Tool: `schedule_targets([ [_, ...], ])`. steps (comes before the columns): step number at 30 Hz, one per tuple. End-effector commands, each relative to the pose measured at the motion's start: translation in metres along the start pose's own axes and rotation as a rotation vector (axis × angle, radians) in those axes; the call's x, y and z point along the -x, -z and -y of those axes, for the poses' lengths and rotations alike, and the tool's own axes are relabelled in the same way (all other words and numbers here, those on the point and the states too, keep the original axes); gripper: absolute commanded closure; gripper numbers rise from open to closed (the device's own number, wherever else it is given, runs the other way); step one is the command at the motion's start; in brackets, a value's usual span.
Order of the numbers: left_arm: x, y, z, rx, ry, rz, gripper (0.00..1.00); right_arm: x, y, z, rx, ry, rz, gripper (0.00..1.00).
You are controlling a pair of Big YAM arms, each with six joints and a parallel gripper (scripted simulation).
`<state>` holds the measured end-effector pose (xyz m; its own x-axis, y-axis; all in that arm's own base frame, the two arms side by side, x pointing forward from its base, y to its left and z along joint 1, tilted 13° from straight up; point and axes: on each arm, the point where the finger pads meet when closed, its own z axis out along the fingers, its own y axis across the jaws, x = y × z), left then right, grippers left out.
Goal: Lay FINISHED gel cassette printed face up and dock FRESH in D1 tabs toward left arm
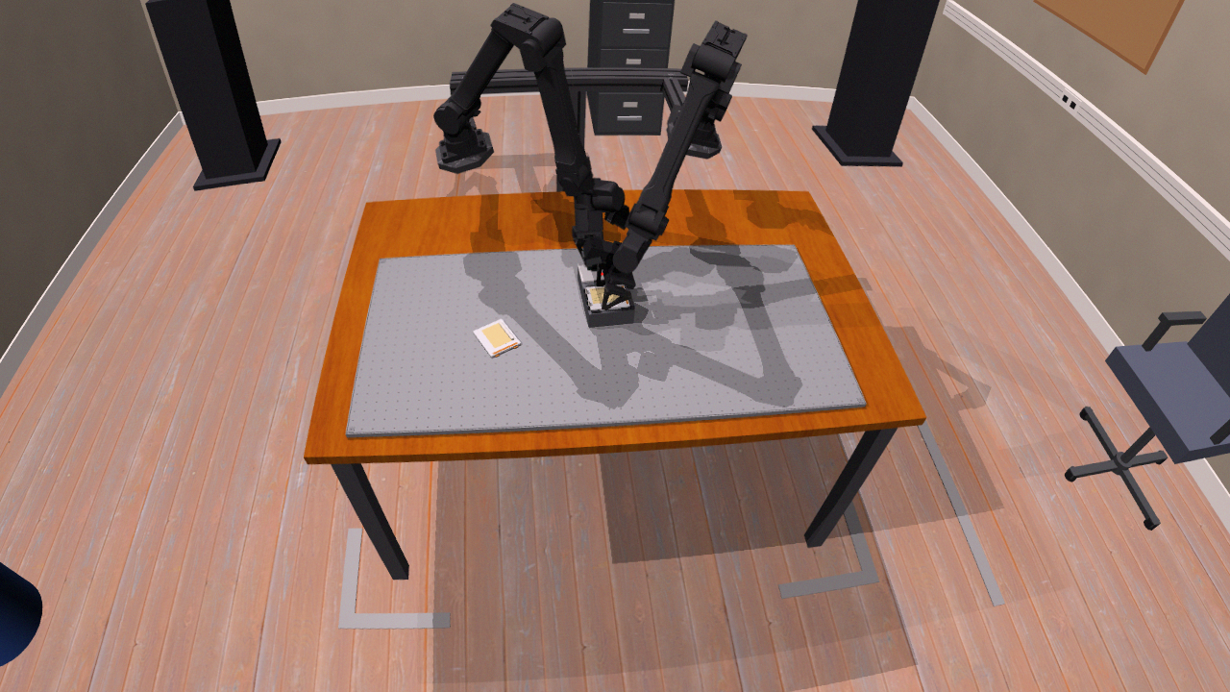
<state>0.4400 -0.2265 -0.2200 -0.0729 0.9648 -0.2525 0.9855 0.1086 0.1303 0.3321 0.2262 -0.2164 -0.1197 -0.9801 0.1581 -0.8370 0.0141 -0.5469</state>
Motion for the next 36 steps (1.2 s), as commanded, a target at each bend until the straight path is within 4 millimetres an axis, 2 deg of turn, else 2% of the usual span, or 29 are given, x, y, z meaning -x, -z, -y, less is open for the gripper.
schedule_targets([
  [1,0.0032,0.0023,-0.0028,0.007,-0.003,0.005,1.00,0.0075,-0.0070,0.0078,-0.013,-0.011,0.015,1.00],
  [36,0.0032,0.0023,-0.0028,0.007,-0.003,0.005,1.00,0.0074,-0.0163,0.0033,-0.013,-0.011,0.015,1.00],
])
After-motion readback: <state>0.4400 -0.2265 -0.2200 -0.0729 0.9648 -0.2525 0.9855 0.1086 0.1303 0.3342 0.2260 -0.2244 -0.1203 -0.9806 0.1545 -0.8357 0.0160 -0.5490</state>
